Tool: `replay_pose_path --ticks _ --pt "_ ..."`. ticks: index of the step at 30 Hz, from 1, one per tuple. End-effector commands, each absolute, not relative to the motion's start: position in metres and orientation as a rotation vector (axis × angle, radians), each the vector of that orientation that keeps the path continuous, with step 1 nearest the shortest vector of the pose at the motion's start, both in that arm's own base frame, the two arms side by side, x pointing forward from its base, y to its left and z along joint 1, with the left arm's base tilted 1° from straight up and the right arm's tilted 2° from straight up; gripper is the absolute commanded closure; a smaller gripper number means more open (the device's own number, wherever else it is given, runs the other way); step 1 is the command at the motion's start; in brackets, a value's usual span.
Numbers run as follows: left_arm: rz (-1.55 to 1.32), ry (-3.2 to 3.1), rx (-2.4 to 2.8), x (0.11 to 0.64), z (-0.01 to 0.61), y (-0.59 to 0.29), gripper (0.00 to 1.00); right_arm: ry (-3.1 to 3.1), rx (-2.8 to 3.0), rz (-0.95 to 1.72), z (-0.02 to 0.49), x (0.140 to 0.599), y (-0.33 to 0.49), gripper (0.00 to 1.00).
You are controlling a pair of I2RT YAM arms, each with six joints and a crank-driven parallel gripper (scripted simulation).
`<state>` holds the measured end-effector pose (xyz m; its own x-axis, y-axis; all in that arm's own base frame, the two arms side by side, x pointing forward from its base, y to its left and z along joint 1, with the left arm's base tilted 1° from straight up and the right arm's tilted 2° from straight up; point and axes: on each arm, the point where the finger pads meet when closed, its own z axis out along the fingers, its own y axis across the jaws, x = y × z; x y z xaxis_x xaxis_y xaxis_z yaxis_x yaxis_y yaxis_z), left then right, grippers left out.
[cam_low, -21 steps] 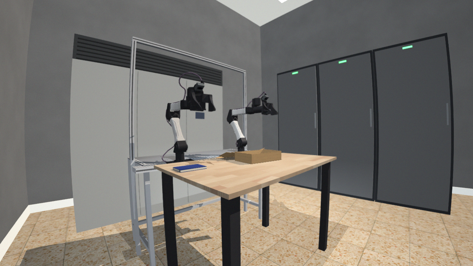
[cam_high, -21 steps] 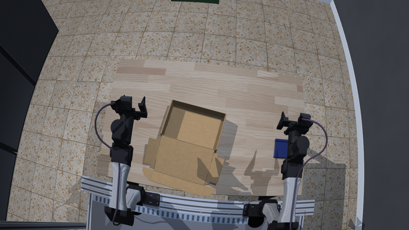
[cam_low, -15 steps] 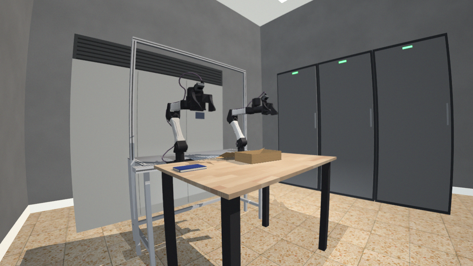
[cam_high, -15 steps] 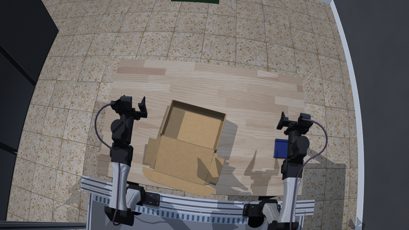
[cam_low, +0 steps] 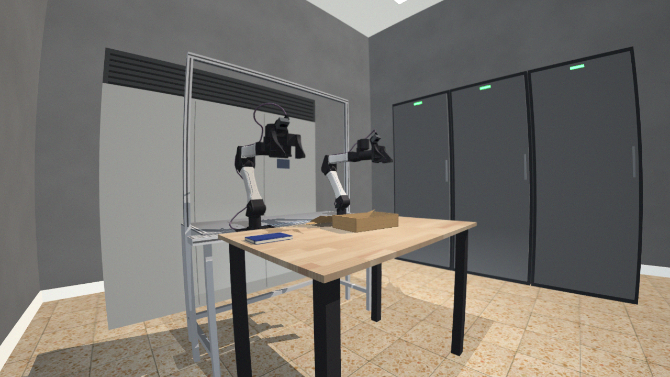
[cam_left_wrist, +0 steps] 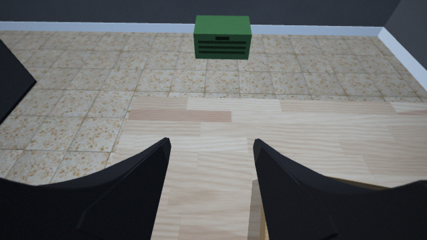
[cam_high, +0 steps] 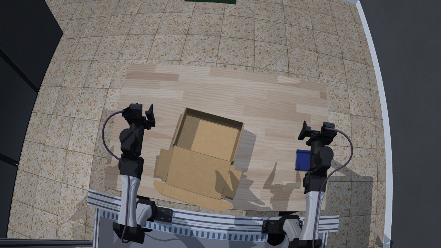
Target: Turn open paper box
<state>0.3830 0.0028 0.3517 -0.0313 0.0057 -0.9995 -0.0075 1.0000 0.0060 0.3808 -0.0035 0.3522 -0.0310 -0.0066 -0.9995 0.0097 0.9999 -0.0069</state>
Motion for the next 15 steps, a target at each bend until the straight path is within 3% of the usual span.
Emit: replay_pose_path --ticks 1,3,15 --pt "0.029 1.626 -0.017 0.38 0.347 0.003 0.49 1.601 -0.038 0.008 0.353 0.374 0.005 0.0" --pt "0.039 1.657 -0.031 0.379 0.337 0.0 0.7 1.617 -0.063 0.025 0.346 0.368 0.011 0.0" --pt "0.052 1.87 -0.066 0.366 0.286 -0.065 0.7 1.705 -0.264 0.164 0.304 0.3 0.067 0.0"
